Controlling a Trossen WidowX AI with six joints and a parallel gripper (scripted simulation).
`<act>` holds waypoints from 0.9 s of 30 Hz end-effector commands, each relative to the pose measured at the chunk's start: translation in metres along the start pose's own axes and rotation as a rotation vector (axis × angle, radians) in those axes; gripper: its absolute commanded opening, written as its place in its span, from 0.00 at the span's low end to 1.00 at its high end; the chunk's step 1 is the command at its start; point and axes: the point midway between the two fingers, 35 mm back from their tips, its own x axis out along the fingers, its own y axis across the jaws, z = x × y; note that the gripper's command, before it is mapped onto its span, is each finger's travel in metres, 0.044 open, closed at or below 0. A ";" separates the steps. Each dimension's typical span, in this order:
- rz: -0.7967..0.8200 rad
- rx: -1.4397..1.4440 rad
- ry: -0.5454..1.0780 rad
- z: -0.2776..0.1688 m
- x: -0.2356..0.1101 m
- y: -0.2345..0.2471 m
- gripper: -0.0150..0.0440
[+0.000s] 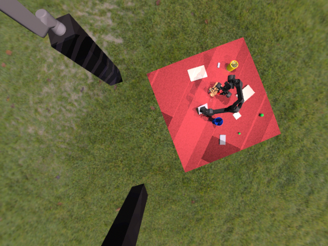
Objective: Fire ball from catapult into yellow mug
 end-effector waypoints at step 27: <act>-0.058 -0.061 0.086 -0.022 0.049 0.036 0.25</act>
